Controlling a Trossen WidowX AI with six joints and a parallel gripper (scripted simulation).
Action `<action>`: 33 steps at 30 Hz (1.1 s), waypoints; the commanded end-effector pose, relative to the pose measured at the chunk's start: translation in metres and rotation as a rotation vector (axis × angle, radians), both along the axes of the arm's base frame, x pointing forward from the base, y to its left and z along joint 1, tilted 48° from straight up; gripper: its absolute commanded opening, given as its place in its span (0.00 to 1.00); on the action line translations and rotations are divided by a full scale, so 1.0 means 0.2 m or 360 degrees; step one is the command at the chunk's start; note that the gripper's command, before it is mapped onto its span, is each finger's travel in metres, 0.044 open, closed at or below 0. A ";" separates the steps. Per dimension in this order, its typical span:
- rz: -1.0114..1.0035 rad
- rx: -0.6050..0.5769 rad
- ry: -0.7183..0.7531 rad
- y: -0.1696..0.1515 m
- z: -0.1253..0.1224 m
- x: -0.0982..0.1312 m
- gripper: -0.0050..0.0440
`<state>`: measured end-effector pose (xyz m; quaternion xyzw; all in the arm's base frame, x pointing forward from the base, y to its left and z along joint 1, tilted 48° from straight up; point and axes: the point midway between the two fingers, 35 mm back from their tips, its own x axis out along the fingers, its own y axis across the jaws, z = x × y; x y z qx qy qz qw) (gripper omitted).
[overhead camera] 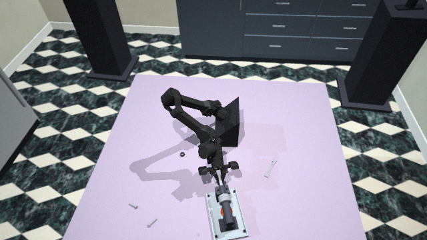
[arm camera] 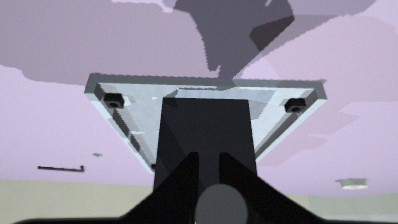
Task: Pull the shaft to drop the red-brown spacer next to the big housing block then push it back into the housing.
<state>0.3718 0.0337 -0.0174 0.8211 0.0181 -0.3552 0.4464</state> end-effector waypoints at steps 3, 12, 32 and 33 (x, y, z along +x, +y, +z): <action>0.0022 0.0021 -0.0043 0.04 0.03 0.05 0.00; 0.0022 0.0021 -0.0043 0.04 0.03 0.06 0.00; 0.0021 0.0021 -0.0043 0.05 0.03 0.06 0.00; 0.0021 0.0021 -0.0043 0.05 0.03 0.06 0.00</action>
